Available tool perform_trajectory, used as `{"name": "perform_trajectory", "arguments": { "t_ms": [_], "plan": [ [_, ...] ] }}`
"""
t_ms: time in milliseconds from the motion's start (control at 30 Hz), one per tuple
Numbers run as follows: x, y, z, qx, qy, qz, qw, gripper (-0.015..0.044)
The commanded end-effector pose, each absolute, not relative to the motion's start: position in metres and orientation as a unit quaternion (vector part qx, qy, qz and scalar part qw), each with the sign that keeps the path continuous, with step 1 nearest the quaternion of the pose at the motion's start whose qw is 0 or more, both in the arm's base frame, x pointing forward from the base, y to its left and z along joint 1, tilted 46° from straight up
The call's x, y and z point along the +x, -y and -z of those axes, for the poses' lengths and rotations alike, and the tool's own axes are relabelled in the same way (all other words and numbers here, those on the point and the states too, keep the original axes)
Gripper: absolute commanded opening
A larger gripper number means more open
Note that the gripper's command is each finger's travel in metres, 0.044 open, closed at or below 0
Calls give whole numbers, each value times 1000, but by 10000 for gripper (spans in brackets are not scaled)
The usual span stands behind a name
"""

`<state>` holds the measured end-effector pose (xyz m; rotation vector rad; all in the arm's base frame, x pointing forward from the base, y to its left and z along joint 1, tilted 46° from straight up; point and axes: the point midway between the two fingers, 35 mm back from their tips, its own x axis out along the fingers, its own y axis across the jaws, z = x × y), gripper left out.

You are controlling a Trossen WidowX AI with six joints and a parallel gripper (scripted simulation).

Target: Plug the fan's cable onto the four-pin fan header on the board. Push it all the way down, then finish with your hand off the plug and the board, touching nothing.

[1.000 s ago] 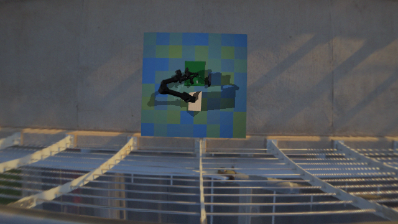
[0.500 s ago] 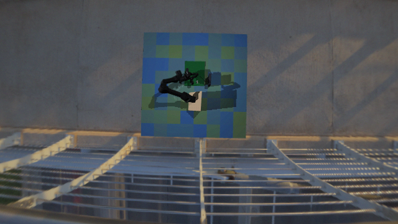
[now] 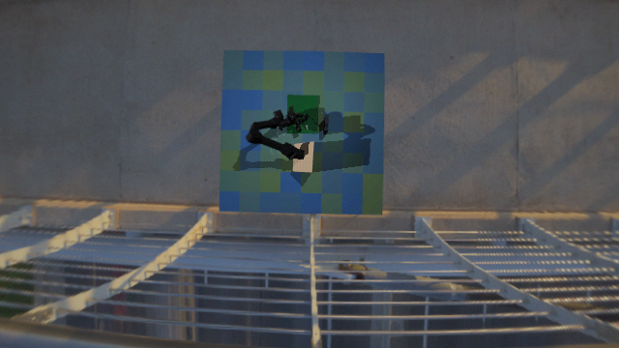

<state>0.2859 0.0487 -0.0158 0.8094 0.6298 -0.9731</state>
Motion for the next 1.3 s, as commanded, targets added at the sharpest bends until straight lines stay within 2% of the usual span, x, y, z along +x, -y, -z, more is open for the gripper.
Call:
{"name": "perform_trajectory", "arguments": {
  "t_ms": [0,1267],
  "plan": [
    [288,-52,18,374,-285,447,761,0],
    [285,-67,35,371,-290,447,760,0]
  ]
}}
